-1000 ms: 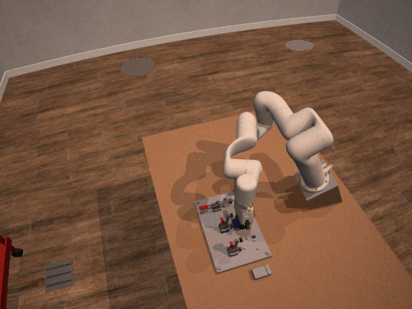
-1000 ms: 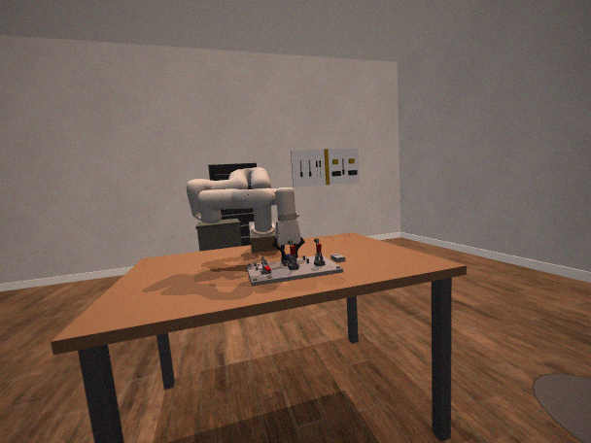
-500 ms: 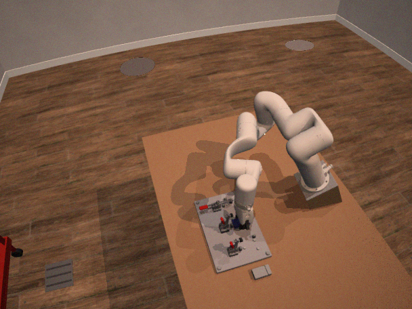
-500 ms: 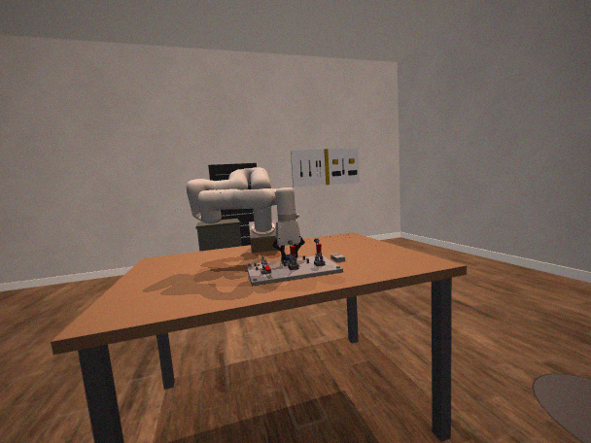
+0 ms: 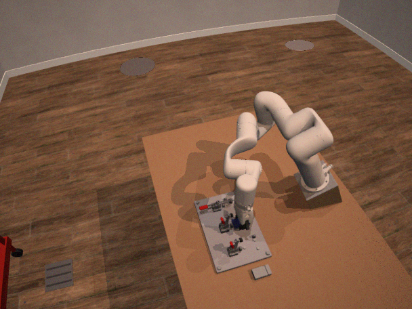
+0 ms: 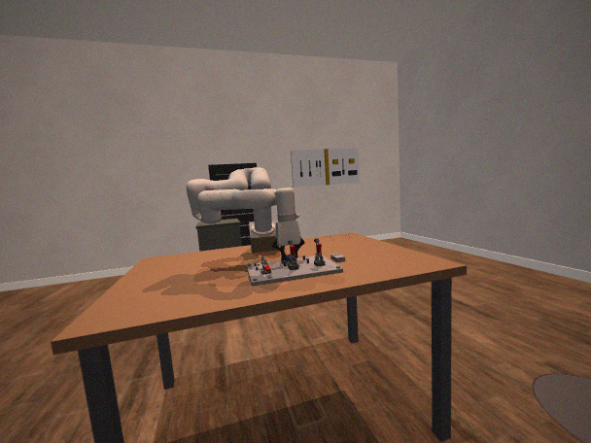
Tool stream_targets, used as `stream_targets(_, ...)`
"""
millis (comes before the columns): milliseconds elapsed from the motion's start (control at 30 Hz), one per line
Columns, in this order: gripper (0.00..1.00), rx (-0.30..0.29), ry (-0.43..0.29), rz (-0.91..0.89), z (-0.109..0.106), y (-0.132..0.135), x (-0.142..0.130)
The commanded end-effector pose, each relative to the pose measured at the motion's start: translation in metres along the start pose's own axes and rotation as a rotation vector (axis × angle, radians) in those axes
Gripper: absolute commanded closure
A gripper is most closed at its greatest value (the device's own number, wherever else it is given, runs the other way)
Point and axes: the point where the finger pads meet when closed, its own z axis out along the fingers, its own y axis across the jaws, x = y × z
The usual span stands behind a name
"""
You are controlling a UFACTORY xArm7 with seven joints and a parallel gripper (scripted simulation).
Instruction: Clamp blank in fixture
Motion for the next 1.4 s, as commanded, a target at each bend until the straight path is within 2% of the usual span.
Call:
stream_targets(0, 1.00, 0.001, 0.003, -0.001, 0.0007, 0.0002, 0.0007)
stream_targets(567, 1.00, 0.001, 0.003, -0.001, 0.0034, 0.0009, 0.0006)
stream_targets(600, 0.01, 0.001, 0.003, -0.001, 0.0034, 0.0009, 0.0006)
stream_targets(1367, 0.01, 0.001, 0.003, -0.001, 0.0034, 0.0009, 0.0006)
